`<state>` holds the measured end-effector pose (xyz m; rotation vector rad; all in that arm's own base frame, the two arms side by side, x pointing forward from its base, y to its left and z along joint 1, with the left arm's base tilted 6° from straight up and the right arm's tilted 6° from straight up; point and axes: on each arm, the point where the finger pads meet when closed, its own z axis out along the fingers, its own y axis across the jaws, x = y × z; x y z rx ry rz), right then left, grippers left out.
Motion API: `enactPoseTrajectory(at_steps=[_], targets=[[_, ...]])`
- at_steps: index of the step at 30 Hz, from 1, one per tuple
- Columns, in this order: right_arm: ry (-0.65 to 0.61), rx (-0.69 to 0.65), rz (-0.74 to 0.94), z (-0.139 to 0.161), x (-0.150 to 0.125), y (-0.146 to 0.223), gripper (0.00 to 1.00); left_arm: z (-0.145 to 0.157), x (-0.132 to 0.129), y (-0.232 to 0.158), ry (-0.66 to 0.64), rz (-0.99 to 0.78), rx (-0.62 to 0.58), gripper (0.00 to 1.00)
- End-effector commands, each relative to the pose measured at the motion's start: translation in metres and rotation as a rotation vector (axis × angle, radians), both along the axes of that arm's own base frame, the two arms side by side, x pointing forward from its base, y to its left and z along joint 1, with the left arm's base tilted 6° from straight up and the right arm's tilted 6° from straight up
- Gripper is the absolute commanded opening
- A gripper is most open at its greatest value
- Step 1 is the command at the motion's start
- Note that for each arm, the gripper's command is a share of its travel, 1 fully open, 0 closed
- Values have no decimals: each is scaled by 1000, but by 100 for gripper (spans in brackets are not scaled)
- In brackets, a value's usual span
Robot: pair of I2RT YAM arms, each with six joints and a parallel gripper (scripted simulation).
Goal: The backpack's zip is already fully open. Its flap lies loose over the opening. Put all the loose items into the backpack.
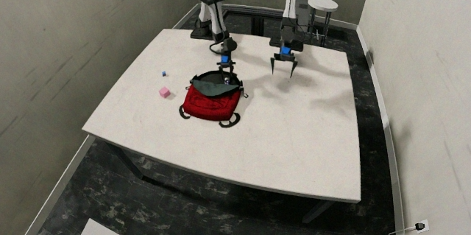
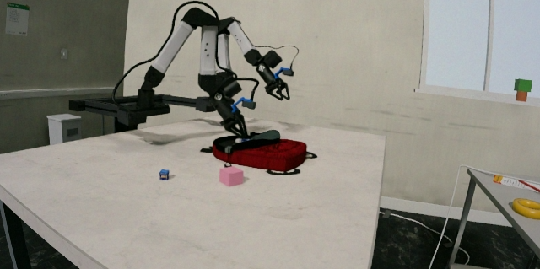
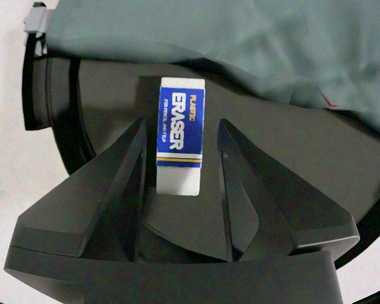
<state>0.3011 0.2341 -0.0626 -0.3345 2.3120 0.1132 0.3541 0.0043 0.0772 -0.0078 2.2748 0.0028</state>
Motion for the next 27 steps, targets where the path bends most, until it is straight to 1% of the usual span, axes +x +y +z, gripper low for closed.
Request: enactPoseTrajectory(at_steps=[1, 7, 8, 20, 22, 24, 27], targets=[[-14, 14, -1, 17, -2, 3, 37, 6, 3, -2, -18, -7, 1, 90], [-19, 21, 0, 22, 0, 5, 37, 6, 3, -2, -18, -7, 1, 90], [-11, 12, 0, 16, 0, 3, 80, 6, 3, -2, -18, -7, 1, 90], [-11, 12, 0, 16, 1, 4, 80, 6, 3, -2, -18, -7, 1, 90], [-12, 10, -2, 23, -8, 0, 80, 6, 3, -2, -18, -7, 1, 90], [-12, 10, -2, 23, -8, 0, 80, 6, 3, -2, -18, -7, 1, 90], [-11, 9, -3, 30, -15, -2, 80, 6, 3, -2, -18, -7, 1, 90]])
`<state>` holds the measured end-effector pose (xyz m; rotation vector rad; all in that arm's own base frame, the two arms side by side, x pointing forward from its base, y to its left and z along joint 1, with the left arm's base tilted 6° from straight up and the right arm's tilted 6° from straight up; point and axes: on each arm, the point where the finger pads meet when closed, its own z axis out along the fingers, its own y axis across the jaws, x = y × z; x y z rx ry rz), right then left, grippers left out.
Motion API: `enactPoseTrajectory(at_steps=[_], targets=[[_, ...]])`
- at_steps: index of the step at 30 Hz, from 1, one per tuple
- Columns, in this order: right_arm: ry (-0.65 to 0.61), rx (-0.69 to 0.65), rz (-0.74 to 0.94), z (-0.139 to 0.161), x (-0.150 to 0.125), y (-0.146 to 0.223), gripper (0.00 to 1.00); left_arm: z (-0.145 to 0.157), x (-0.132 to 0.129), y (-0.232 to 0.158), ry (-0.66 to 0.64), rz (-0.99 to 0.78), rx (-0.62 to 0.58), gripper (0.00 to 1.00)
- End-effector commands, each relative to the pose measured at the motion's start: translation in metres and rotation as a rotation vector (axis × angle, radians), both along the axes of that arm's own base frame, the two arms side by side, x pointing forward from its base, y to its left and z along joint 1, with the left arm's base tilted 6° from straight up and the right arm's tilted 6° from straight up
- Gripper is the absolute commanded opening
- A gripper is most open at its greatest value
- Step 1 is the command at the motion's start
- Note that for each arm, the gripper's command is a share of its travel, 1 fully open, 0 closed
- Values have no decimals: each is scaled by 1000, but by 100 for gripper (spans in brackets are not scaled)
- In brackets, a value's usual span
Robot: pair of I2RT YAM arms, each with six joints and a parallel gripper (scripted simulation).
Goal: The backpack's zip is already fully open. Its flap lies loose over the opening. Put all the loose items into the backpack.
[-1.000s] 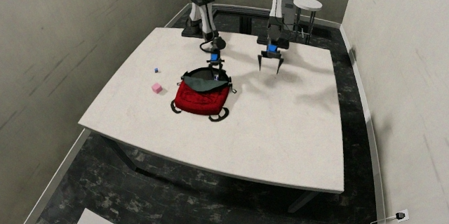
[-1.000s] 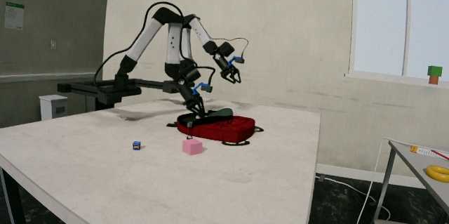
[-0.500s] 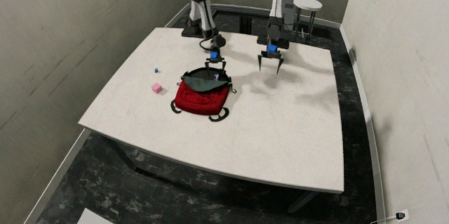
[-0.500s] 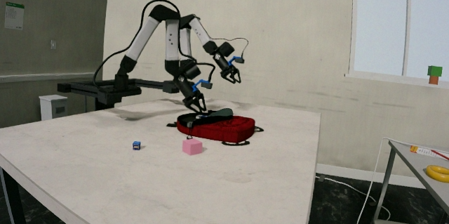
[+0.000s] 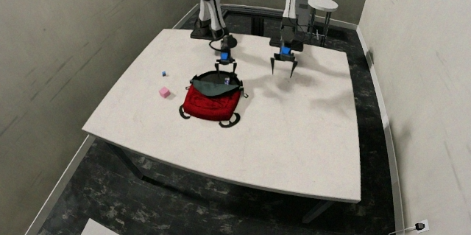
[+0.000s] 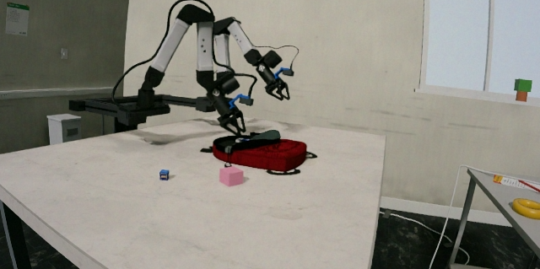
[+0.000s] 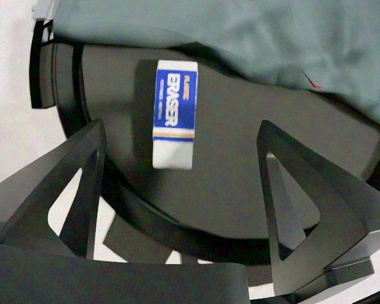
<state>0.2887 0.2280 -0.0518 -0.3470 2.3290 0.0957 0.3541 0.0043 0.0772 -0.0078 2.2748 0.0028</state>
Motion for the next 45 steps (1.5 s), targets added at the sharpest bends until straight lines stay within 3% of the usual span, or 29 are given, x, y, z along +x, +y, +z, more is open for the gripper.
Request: enactPoseTrajectory(at_steps=[1, 27, 32, 33, 45], targets=[[-26, 27, -5, 21, -5, 3, 80, 6, 3, -2, -18, -7, 1, 90], [-21, 22, -4, 71, -60, -14, 80, 6, 3, -2, -18, -7, 1, 90], [-33, 42, -5, 78, -57, -8, 80, 6, 3, -2, -18, -7, 1, 90], [-20, 21, -49, 73, -57, -29, 73, 6, 3, -2, -18, -7, 1, 90], [-22, 73, -392, 117, -35, -133, 73, 6, 3, -2, -18, -7, 1, 90]])
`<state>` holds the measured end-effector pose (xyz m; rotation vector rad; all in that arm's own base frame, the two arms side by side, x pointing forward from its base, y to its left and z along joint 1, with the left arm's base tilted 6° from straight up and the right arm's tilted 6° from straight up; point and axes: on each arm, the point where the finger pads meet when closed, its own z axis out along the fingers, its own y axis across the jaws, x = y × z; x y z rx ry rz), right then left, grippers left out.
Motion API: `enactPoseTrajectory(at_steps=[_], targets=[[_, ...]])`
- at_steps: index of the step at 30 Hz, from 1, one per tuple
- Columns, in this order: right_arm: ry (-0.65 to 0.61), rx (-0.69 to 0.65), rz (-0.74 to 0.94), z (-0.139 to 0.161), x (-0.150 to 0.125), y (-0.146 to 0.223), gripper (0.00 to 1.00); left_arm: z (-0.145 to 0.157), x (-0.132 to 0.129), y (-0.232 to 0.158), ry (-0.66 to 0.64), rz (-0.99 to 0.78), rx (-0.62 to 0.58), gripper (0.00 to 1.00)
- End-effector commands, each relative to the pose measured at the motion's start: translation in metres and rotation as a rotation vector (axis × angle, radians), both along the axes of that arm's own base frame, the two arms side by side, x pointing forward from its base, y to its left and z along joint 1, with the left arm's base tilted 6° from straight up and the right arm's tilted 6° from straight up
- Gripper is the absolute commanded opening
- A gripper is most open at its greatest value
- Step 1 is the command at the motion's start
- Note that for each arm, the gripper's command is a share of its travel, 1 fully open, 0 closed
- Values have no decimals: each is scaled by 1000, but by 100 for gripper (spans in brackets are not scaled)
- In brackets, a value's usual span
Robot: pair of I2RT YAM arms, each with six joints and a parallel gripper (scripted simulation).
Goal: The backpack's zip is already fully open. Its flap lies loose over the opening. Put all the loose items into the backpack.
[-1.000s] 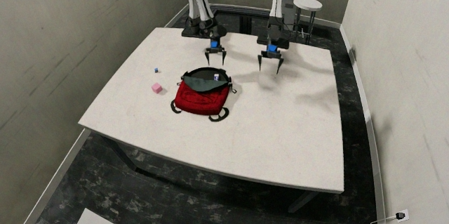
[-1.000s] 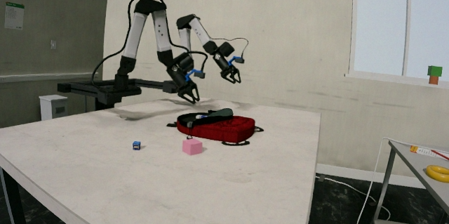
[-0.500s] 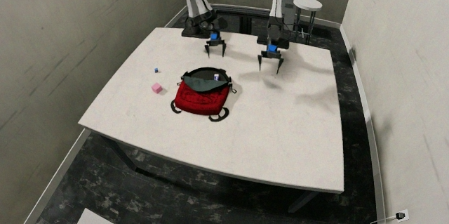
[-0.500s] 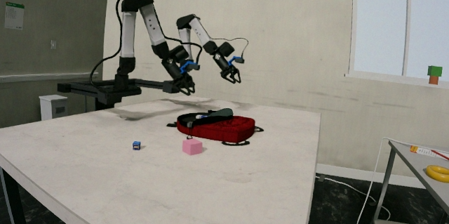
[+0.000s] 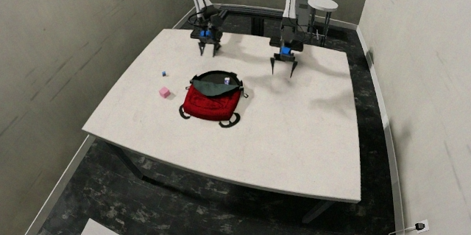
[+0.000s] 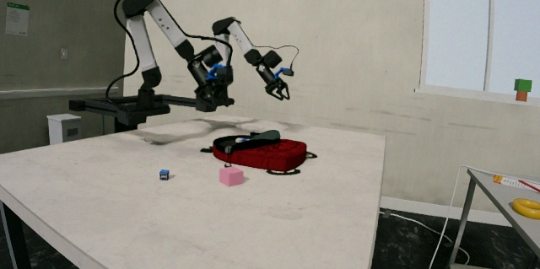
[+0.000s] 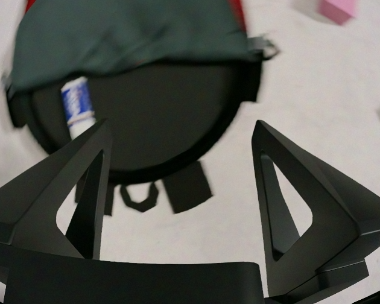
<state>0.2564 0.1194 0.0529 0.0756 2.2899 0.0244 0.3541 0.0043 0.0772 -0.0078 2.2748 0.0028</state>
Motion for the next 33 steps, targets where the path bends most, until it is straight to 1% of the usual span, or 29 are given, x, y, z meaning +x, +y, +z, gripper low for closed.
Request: enactPoseTrajectory(at_steps=[1, 3, 10, 11, 12, 16, 17, 18, 20, 21, 23, 24, 25, 27, 28, 29, 30, 32, 33], targets=[[34, -9, -86, 16, -1, -34, 73, 6, 3, -2, -18, -7, 1, 90], [34, -9, -86, 16, -1, -34, 73, 6, 3, -2, -18, -7, 1, 90], [41, 4, -295, 36, 8, -104, 73, 6, 3, -2, -18, -7, 1, 90], [60, -7, -297, 26, 17, -109, 73, 6, 3, -2, -18, -7, 1, 90], [36, 3, -299, 25, 30, -114, 73, 6, 3, -2, -18, -7, 1, 90], [37, -2, -306, 3, 67, -137, 73, 6, 3, -2, -18, -7, 1, 90], [37, -2, -306, 3, 67, -137, 73, 6, 3, -2, -18, -7, 1, 90], [38, -3, -308, -2, 77, -143, 73, 6, 3, -2, -18, -7, 1, 90], [38, -3, -308, -2, 77, -143, 73, 6, 3, -2, -18, -7, 1, 90], [41, -2, -310, -8, 86, -148, 73, 6, 3, -2, -18, -7, 1, 90], [41, -2, -310, -8, 86, -148, 73, 6, 3, -2, -18, -7, 1, 90], [41, -3, -312, -14, 95, -153, 73, 6, 3, -2, -18, -7, 1, 90], [41, -3, -312, -14, 95, -153, 73, 6, 3, -2, -18, -7, 1, 90], [43, -4, -315, -25, 113, -165, 73, 6, 3, -2, -18, -7, 1, 90], [43, -4, -315, -25, 113, -165, 73, 6, 3, -2, -18, -7, 1, 90], [44, -4, -317, -30, 122, -170, 73, 6, 3, -2, -18, -7, 1, 90], [44, -4, -317, -30, 122, -170, 73, 6, 3, -2, -18, -7, 1, 90], [45, -5, -321, -41, 139, -181, 73, 6, 3, -2, -18, -7, 1, 90], [45, -5, -321, -41, 139, -181, 73, 6, 3, -2, -18, -7, 1, 90]])
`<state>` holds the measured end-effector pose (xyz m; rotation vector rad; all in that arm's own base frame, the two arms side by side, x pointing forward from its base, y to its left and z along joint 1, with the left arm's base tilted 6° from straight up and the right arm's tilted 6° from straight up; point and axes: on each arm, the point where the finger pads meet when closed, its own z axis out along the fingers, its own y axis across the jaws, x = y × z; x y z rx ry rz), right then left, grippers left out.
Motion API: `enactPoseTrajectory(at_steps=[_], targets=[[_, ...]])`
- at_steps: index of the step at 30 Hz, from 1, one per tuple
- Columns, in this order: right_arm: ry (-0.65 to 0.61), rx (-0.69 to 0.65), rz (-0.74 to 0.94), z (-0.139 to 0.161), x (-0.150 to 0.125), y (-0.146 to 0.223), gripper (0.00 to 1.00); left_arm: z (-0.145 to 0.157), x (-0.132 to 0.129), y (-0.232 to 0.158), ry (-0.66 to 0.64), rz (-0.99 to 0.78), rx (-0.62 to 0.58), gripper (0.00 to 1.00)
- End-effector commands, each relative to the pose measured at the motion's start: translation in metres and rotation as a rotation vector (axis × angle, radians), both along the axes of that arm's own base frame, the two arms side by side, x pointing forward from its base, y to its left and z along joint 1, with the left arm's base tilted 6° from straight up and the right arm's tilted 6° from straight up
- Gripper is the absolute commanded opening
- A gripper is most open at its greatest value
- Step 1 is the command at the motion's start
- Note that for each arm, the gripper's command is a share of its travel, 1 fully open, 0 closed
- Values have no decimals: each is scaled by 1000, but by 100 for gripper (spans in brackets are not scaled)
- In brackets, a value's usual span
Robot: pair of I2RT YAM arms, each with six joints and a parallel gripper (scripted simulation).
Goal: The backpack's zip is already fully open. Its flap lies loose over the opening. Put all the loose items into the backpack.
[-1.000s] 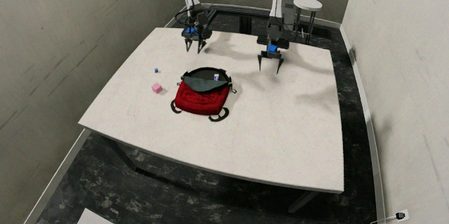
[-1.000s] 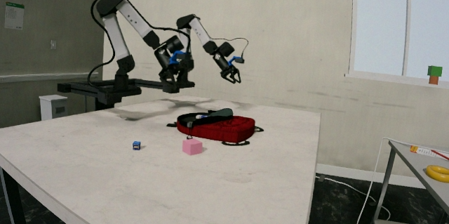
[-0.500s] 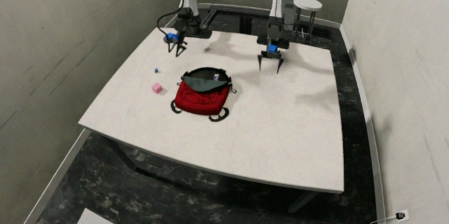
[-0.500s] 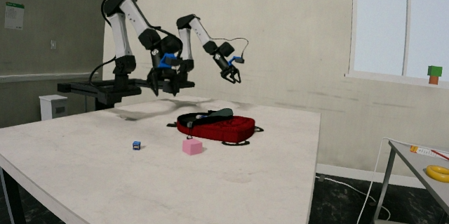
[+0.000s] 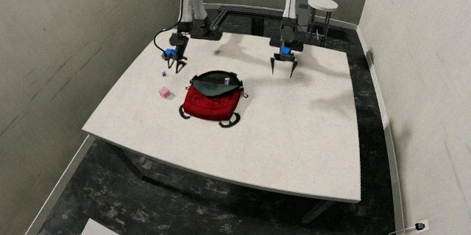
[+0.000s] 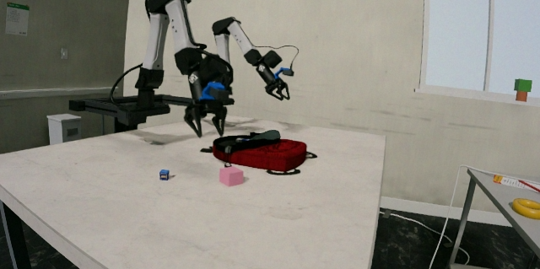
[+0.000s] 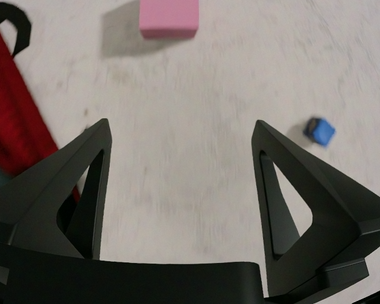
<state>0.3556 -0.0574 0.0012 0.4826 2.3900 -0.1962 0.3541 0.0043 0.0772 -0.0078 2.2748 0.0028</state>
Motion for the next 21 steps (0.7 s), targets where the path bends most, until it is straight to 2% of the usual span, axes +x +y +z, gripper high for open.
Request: enactPoseTrajectory(at_steps=[1, 4, 8, 11, 21], targets=[[-101, 2, 31, 5, 49, -10, 73, 6, 3, -2, -18, -7, 1, 90], [-101, 2, 31, 5, 49, -10, 73, 6, 3, -2, -18, -7, 1, 90], [-99, 2, 20, -17, 85, -33, 73, 6, 3, -2, -18, -7, 1, 90], [-98, 2, 18, -24, 99, -41, 73, 6, 3, -2, -18, -7, 1, 90], [-116, 0, 26, -16, 107, -36, 73, 6, 3, -2, -18, -7, 1, 90]])
